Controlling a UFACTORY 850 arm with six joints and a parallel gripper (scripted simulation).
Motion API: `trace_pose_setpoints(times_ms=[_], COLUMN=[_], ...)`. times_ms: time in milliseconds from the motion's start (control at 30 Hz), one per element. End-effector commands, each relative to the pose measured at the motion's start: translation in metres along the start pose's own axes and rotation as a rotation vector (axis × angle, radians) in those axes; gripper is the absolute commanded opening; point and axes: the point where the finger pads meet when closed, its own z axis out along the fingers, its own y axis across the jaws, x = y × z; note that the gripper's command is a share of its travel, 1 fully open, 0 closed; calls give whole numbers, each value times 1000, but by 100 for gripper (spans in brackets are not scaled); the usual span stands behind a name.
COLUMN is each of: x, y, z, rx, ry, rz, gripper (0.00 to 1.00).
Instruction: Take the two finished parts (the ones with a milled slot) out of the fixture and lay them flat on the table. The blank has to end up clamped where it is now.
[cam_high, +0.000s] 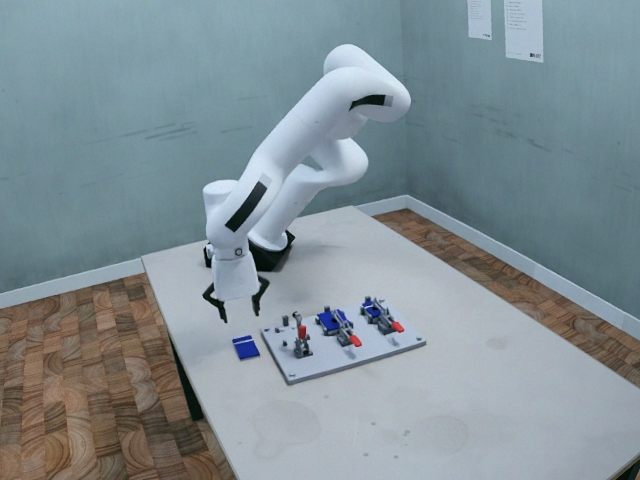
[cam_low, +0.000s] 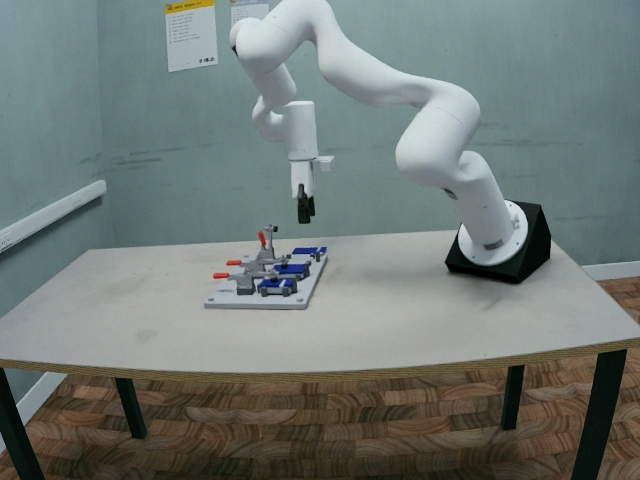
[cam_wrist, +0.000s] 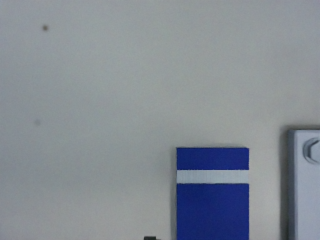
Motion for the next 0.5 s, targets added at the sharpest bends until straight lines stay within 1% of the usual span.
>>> trace_pose_setpoints(times_ms=[0, 467], x=[-1, -1], y=[0, 0], z=[-9, -12], rx=[1, 1], ry=[-1, -1], rz=[-1, -1], gripper=[82, 82])
